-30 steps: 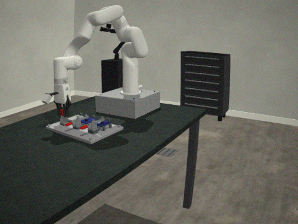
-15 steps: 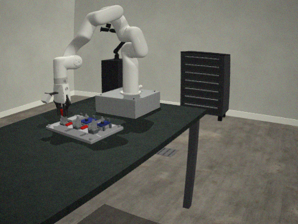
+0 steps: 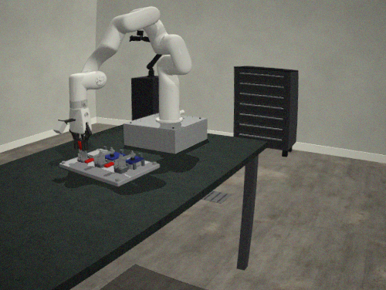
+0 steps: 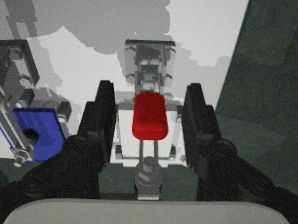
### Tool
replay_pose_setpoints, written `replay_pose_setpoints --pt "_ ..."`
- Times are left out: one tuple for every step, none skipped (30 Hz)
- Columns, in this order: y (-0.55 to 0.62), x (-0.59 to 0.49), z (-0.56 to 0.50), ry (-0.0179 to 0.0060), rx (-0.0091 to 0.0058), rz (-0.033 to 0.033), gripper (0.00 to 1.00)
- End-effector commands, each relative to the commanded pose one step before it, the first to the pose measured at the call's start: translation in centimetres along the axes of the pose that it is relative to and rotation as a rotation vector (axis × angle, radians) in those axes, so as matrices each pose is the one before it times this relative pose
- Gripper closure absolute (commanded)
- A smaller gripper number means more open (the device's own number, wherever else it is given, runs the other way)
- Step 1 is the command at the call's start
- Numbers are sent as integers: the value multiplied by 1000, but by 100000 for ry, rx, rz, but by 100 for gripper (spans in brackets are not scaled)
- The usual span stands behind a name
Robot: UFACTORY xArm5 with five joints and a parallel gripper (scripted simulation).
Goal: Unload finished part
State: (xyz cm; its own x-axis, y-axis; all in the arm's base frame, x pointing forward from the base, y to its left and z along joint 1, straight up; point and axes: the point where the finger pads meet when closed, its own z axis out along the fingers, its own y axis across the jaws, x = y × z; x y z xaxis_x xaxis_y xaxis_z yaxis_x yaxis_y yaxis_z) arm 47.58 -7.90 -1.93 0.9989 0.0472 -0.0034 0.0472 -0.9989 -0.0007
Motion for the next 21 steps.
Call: replay_pose_setpoints --pt "38 165 -578 442 -93 1 53" --pt "1 0 -200 0 0 0 53" --pt "1 -1 -227 0 0 0 53" --pt "2 0 -253 0 0 0 53" --pt "2 -1 -274 0 0 0 53" --pt "2 0 -292 0 0 0 53" --pt "2 0 -305 0 0 0 53" --pt "2 -1 -312 0 0 0 53" --pt "2 0 -315 0 0 0 53" --pt "2 -1 -311 0 0 0 53" --pt "2 0 -303 0 0 0 53" --pt "0 0 0 0 0 0 53" --pt "0 0 0 0 0 0 53" --pt "2 0 -287 0 0 0 53" --pt "2 -1 -266 0 0 0 53" --pt "2 0 -240 0 0 0 53" --pt "1 0 -211 0 0 0 53" --pt "1 0 -179 0 0 0 53" --pt "1 0 -146 0 0 0 53" --pt "1 0 -114 0 0 0 53" --pt "1 0 -83 0 0 0 53"
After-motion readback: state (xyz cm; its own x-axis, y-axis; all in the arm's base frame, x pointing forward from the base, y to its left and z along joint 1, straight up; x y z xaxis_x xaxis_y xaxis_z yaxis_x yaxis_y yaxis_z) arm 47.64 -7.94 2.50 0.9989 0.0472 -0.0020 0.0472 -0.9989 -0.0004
